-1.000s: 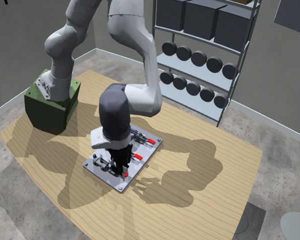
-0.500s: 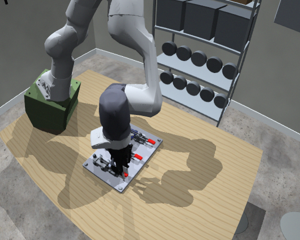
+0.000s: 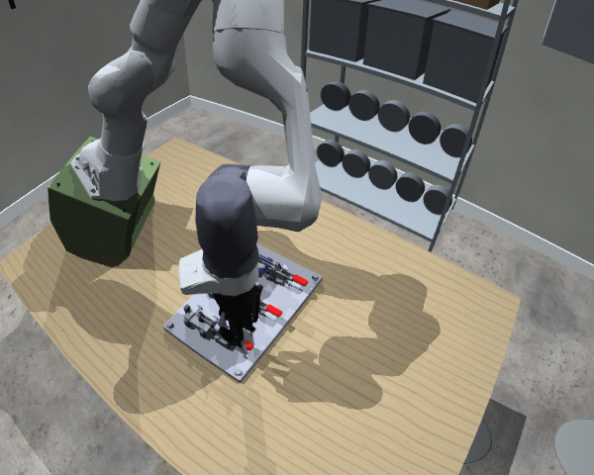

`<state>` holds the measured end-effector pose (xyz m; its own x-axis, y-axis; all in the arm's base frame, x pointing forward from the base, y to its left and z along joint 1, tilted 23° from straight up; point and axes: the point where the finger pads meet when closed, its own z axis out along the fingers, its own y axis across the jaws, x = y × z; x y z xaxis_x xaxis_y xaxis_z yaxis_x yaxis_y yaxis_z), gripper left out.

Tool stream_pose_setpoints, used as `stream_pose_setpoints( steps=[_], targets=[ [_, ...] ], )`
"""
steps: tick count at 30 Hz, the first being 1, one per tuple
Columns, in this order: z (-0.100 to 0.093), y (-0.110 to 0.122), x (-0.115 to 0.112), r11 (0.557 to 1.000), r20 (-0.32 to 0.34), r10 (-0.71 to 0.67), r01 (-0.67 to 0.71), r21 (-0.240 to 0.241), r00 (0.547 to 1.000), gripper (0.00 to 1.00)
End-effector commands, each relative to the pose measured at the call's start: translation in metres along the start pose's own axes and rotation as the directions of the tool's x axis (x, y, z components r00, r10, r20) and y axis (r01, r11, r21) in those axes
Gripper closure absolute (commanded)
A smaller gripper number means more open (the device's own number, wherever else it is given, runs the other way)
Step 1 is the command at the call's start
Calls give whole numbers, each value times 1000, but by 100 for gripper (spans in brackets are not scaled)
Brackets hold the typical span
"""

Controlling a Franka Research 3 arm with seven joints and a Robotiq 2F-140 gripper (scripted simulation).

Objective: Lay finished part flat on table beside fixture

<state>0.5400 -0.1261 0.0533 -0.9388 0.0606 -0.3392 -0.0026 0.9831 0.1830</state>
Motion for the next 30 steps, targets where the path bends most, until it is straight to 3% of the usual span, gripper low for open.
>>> stream_pose_setpoints(
  steps=[1, 30],
  targets=[
    [-3, -2, -1, 1000, 3, -2, 2, 4, 1000, 100],
    [-16, -2, 7, 1000, 3, -2, 2, 4, 1000, 100]
  ],
)
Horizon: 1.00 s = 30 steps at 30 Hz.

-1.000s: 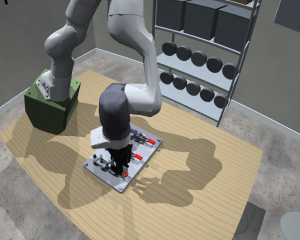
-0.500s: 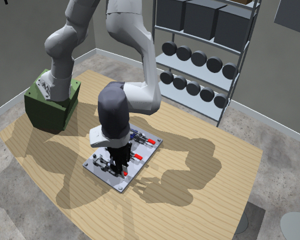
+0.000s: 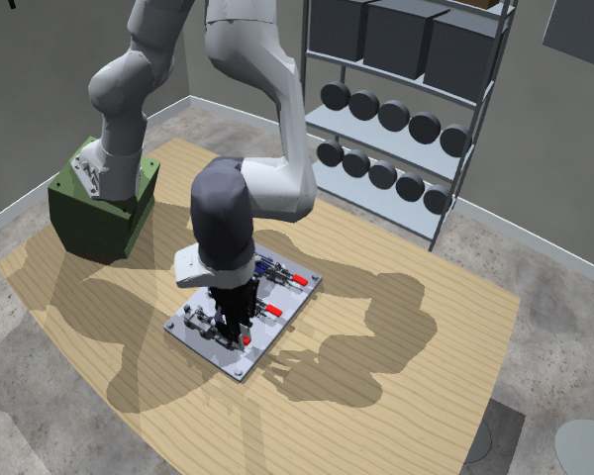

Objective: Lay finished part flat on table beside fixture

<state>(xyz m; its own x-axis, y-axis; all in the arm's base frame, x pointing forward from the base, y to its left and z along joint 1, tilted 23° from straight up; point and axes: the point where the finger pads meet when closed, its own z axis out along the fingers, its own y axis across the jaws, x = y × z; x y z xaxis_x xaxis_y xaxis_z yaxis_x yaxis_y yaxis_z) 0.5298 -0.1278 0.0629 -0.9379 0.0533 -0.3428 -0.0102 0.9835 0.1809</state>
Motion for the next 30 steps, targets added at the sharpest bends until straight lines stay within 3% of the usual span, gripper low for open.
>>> stream_pose_setpoints(
  steps=[1, 30],
  targets=[
    [-4, -2, 1, 1000, 1, 6, -6, 4, 1000, 100],
    [-17, -2, 20, 1000, 1, 6, -6, 4, 1000, 100]
  ],
)
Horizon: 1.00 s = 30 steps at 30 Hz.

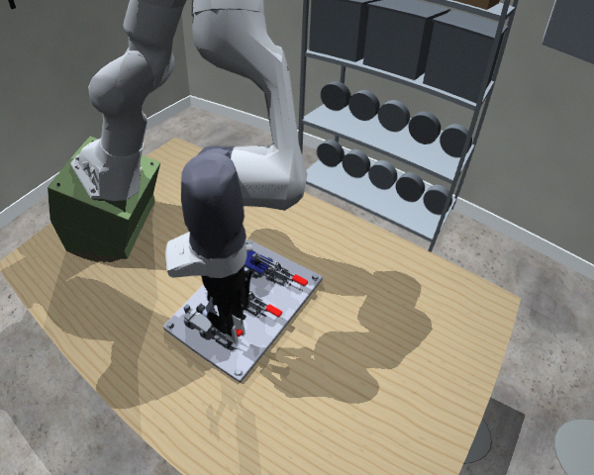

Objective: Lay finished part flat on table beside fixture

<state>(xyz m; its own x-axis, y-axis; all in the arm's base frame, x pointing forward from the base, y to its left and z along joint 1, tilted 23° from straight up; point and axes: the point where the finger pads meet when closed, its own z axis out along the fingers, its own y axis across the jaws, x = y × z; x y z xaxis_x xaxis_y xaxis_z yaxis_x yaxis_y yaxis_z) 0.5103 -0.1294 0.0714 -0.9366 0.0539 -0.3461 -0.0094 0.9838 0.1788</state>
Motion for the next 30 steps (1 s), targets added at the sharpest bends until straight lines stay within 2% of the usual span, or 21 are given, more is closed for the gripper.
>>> stream_pose_setpoints(
  steps=[1, 30],
  targets=[
    [-2, -2, 5, 1000, -3, 6, -6, 2, 1000, 100],
    [-5, -2, 21, 1000, -3, 6, -6, 2, 1000, 100]
  ],
)
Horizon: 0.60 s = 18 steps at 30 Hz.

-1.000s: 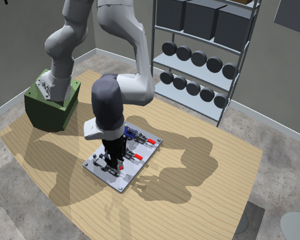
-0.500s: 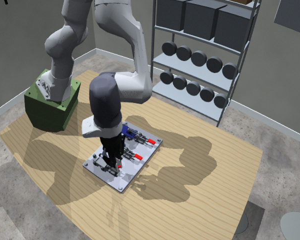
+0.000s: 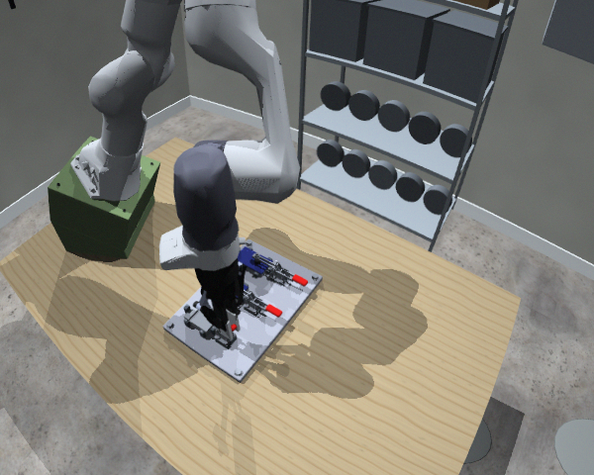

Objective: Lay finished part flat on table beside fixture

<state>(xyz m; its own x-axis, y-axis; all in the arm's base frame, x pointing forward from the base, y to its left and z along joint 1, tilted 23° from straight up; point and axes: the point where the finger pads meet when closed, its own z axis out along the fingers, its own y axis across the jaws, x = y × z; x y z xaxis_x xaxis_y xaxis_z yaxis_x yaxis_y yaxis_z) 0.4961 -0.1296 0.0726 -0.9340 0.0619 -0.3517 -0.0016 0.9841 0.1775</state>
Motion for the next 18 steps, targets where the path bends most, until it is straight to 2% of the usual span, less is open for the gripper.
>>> stream_pose_setpoints(
  steps=[1, 18],
  targets=[
    [1, -2, 9, 1000, -10, -1, 1, -2, 1000, 100],
    [1, -2, 12, 1000, -10, -1, 1, -2, 1000, 100]
  ],
)
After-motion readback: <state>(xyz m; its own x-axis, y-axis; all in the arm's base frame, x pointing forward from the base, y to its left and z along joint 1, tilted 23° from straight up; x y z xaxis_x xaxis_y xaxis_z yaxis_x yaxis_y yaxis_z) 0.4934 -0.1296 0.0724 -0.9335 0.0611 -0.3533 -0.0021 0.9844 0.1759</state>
